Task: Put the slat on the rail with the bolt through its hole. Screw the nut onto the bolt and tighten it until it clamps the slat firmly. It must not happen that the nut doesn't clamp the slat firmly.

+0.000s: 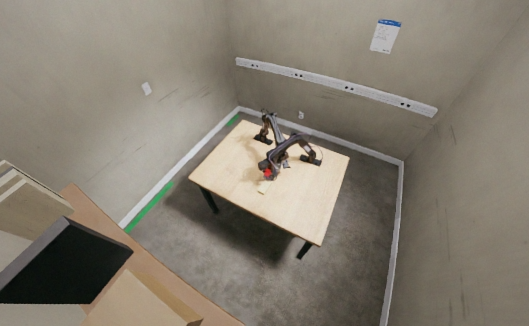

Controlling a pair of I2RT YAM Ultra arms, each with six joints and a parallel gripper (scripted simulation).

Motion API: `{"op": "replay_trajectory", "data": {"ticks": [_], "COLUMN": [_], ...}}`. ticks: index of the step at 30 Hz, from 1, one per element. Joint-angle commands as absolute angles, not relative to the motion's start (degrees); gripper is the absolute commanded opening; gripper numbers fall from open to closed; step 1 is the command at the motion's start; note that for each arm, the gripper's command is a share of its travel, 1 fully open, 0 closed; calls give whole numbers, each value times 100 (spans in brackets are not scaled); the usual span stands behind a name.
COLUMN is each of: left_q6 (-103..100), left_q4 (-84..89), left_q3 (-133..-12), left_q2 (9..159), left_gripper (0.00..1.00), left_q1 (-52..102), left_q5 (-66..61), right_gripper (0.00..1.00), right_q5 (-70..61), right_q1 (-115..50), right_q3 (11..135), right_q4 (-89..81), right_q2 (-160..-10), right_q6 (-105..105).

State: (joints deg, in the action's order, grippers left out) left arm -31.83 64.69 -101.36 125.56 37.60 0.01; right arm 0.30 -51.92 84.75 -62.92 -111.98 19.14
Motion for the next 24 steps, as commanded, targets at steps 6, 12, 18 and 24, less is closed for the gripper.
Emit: {"op": "replay_trajectory", "data": {"ticks": [6,12,18,24], "left_q6": [-3183,-3183,-3183,-3183], "left_q4": [6463,6463,6463,6463], "left_q3": [-10163,-10163,-10163,-10163], "left_q2": [12508,12508,12508,12508], "left_gripper": [72,72,72,72], "left_q1": [3760,3760,3760,3760], "left_q5": [1,1,1,1], "right_gripper": [12,12,12,12], "right_q5": [-8,-16,-5,-20], "right_q1": [-5165,-5160,-5166,-5159], "right_q3": [8476,8472,8468,8464], "right_q4": [-6290,-6286,-6282,-6278], "right_q2": [-11144,-11142,-11140,-11138], "right_q6": [-138,-1483,-2428,-3757]}}
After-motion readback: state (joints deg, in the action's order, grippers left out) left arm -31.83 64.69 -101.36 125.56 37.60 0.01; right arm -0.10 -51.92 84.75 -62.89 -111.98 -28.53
